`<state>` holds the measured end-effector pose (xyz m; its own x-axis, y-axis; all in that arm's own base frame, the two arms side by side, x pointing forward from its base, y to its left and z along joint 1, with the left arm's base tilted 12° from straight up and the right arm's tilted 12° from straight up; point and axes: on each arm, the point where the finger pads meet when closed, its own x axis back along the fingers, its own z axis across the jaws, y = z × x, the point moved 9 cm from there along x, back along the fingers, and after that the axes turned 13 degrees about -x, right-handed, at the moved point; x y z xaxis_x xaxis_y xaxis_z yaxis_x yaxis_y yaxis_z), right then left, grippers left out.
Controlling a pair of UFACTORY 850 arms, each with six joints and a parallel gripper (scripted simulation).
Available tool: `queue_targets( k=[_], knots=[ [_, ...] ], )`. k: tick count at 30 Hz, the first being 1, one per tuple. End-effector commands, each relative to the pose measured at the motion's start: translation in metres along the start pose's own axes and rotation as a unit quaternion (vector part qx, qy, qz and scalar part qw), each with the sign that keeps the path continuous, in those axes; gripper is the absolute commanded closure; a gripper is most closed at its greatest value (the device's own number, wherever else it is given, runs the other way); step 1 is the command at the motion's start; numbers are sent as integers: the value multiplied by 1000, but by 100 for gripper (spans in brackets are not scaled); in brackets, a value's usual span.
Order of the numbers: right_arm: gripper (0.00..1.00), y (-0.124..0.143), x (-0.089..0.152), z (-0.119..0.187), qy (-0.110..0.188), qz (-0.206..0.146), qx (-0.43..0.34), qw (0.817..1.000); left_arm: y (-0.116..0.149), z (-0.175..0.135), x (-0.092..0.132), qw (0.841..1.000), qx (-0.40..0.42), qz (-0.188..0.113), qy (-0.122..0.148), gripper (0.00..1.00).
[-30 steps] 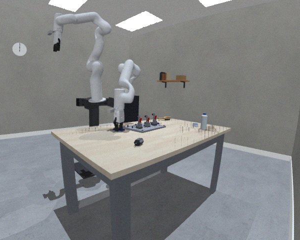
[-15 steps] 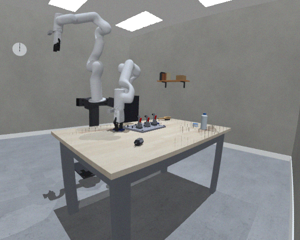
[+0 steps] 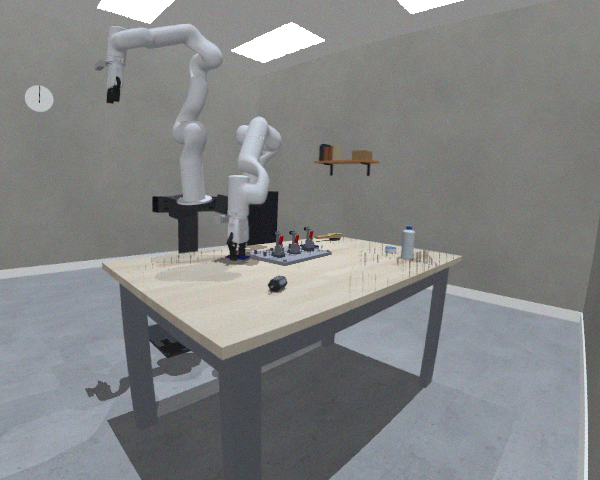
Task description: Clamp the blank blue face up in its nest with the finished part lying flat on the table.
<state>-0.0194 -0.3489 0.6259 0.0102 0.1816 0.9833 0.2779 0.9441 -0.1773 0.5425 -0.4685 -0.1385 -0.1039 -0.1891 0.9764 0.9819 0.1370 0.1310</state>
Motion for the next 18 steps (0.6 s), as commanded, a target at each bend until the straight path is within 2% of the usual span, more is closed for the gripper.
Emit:
queue_targets(
  k=[1, 7, 18],
  knots=[
    [0, 0, 1, 0, 0, 1, 0, 1000, 1, -1, 9, 1000, 0, -1, -1, 100],
    [0, 0, 1, 0, 0, 1, 0, 1000, 1, -1, 17, 1000, 0, -1, -1, 100],
    [0, 0, 1, 0, 0, 1, 0, 1000, 1, -1, 48, 1000, 0, -1, -1, 100]
  ],
)
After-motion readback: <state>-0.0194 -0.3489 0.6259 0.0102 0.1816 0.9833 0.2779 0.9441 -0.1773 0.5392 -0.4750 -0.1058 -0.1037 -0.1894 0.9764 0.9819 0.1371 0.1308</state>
